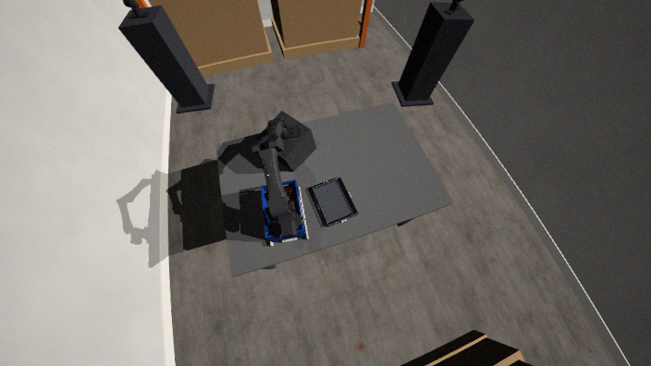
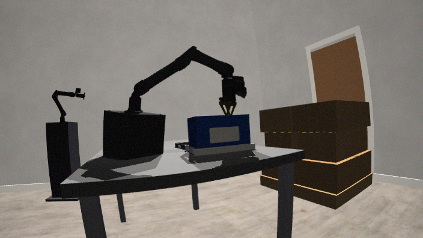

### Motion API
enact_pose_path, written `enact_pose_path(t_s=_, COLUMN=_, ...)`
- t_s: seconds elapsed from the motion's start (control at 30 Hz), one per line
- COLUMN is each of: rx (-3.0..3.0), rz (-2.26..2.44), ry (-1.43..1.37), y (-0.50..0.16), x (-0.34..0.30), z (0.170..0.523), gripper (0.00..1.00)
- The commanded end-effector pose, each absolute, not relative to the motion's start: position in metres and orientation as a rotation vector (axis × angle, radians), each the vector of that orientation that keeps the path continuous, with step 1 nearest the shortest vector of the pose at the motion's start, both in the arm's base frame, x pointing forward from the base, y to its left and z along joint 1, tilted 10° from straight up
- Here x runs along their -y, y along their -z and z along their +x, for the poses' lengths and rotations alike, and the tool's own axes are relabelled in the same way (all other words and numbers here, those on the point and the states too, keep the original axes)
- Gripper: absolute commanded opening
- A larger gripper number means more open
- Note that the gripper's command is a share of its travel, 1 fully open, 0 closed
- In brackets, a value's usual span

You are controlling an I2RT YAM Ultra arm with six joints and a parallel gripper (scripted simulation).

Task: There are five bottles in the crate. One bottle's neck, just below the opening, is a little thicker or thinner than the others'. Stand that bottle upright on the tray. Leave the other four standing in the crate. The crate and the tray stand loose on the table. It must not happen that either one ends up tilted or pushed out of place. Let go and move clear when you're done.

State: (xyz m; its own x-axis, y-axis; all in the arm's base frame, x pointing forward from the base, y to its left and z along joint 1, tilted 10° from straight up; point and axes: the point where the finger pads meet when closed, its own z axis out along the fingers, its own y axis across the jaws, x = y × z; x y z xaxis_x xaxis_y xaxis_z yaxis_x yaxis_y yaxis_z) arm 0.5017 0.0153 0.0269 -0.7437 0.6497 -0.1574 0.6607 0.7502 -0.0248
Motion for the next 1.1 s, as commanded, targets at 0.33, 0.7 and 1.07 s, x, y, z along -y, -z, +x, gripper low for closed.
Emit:
enact_pose_path(t_s=0.33, rx=-2.774, rz=1.047, ry=0.094, y=-0.041, x=-0.013, z=0.505, gripper=0.61)
enact_pose_path(t_s=0.7, rx=-2.765, rz=1.046, ry=0.088, y=-0.044, x=-0.013, z=0.508, gripper=0.61)
enact_pose_path(t_s=1.07, rx=-2.789, rz=1.045, ry=0.103, y=-0.037, x=-0.014, z=0.509, gripper=0.61)
